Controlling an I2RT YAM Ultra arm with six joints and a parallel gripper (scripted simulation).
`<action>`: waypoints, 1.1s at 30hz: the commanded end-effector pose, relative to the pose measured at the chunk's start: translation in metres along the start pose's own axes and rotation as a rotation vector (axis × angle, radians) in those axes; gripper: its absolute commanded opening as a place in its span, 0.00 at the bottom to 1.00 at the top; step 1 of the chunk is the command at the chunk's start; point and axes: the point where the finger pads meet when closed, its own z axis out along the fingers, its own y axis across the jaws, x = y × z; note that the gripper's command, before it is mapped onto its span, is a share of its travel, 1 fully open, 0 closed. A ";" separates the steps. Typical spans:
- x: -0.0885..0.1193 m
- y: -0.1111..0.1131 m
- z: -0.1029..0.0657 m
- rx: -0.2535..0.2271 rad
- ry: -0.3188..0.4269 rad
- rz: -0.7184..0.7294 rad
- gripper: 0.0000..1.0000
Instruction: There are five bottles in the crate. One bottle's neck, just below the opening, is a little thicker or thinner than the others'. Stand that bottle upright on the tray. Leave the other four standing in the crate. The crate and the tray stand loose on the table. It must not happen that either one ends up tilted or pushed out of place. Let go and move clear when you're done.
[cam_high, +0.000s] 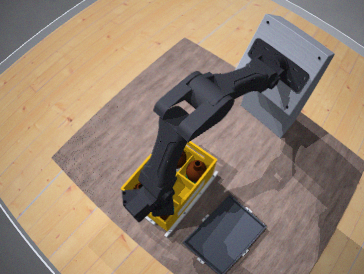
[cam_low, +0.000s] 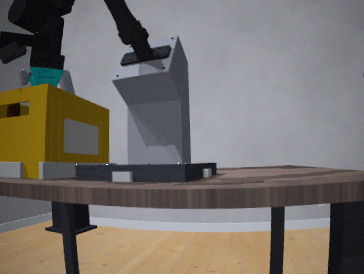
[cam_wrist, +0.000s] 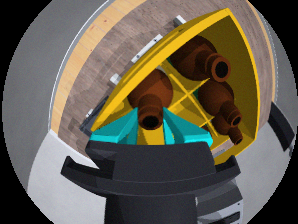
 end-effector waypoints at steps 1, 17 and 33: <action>-0.023 0.013 -0.016 -0.037 -0.063 0.005 0.00; -0.022 0.013 -0.016 -0.035 -0.059 0.005 0.61; -0.022 0.013 -0.016 -0.035 -0.059 0.005 0.61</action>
